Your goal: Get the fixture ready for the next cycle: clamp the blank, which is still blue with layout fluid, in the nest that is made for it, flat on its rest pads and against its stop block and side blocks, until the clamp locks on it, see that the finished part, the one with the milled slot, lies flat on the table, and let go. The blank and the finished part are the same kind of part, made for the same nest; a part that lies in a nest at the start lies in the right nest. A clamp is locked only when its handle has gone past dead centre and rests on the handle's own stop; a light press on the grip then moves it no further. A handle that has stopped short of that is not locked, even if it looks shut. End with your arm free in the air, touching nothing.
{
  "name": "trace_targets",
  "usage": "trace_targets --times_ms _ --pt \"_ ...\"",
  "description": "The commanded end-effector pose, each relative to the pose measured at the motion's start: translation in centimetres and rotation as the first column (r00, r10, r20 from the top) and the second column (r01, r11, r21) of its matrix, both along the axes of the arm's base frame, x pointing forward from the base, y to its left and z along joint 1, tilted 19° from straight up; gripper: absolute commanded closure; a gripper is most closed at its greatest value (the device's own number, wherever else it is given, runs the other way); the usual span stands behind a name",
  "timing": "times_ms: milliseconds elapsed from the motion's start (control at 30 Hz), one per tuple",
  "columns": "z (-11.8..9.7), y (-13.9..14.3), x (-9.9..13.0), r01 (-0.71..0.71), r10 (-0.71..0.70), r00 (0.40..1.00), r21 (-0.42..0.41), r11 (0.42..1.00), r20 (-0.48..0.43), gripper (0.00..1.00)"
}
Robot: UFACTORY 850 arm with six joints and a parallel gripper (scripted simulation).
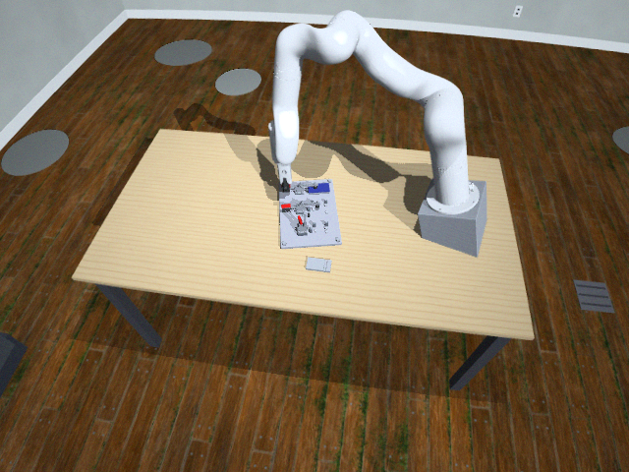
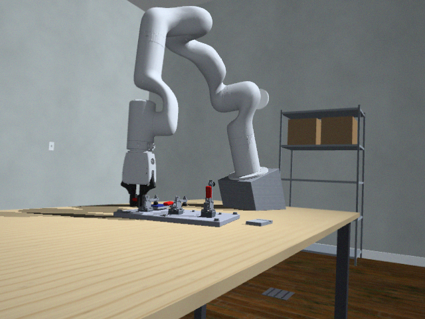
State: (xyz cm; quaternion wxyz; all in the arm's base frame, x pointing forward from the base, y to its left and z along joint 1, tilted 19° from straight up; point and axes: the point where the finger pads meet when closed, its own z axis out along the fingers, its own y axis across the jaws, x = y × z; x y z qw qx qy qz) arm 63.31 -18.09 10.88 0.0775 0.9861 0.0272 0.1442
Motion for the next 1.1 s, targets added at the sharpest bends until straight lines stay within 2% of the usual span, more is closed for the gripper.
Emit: trace_targets --times_ms 0,1067 --pt "-0.07 -0.04 0.10 0.000 0.000 1.000 0.000 1.000 0.001 1.00" --pt "-0.28 -0.06 0.27 0.000 0.000 1.000 0.000 1.000 0.001 1.00"
